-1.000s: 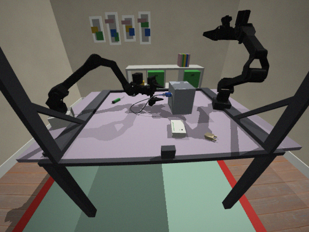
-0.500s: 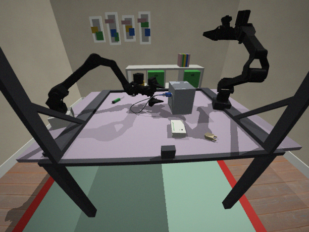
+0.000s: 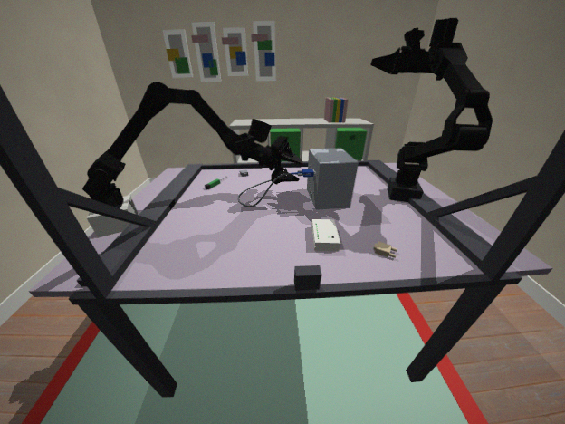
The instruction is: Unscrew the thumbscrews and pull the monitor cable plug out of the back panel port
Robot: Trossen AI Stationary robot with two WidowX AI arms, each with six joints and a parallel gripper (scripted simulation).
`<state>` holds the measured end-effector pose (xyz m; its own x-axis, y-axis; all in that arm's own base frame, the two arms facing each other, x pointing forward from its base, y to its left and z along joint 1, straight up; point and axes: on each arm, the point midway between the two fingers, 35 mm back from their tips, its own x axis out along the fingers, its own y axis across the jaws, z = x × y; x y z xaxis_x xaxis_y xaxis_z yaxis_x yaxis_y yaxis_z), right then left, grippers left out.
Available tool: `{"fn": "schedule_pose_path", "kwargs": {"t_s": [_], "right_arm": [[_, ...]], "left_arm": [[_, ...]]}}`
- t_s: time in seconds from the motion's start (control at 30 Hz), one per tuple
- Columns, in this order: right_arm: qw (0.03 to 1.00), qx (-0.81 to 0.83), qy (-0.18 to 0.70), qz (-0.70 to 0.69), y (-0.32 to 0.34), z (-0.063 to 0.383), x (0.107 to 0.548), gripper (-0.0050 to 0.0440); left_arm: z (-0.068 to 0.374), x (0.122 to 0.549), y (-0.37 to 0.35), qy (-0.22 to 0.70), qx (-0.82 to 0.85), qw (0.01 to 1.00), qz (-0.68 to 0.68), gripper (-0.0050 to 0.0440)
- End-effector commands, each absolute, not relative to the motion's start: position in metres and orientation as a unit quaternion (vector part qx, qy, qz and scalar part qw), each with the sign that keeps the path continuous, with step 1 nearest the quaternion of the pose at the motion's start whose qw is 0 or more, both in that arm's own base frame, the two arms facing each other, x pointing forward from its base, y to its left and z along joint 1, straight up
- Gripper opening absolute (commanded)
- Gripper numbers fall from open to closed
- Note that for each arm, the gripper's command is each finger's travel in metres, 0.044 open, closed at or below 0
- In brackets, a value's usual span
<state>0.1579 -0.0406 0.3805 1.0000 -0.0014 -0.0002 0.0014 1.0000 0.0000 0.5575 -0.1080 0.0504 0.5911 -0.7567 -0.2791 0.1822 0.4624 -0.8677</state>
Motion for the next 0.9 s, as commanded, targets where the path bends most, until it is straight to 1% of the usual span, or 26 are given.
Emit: {"fn": "schedule_pose_path", "kwargs": {"t_s": [0.0, 0.07, 0.33, 0.4, 0.73, 0.77, 0.87], "right_arm": [[1.0, -0.003, -0.001, 0.0, -0.0394, 0.3834, 0.1576, 0.044], [1.0, -0.003, -0.001, 0.0, -0.0394, 0.3834, 0.1576, 0.044], [1.0, -0.003, -0.001, 0.0, -0.0394, 0.3834, 0.1576, 0.044], [1.0, -0.003, -0.001, 0.0, -0.0394, 0.3834, 0.1576, 0.044], [1.0, -0.003, -0.001, 0.0, -0.0394, 0.3834, 0.1576, 0.044], [1.0, -0.003, -0.001, 0.0, -0.0394, 0.3834, 0.1576, 0.044], [1.0, -0.003, -0.001, 0.0, -0.0394, 0.3834, 0.1576, 0.044]], "left_arm": [[0.0695, 0.5558, -0.1093, 0.333, -0.379, 0.809, -0.303, 0.044], [0.0695, 0.5556, -0.1093, 0.333, -0.377, 0.81, -0.303, 0.044], [0.0695, 0.5556, -0.1093, 0.333, -0.377, 0.81, -0.303, 0.0248], [0.0695, 0.5556, -0.1093, 0.333, -0.377, 0.81, -0.303, 0.0248], [0.0695, 0.5556, -0.1093, 0.333, -0.377, 0.81, -0.303, 0.0008], [0.0695, 0.5556, -0.1093, 0.333, -0.377, 0.81, -0.303, 0.0], [0.0695, 0.5556, -0.1093, 0.333, -0.377, 0.81, -0.303, 0.0]]}}
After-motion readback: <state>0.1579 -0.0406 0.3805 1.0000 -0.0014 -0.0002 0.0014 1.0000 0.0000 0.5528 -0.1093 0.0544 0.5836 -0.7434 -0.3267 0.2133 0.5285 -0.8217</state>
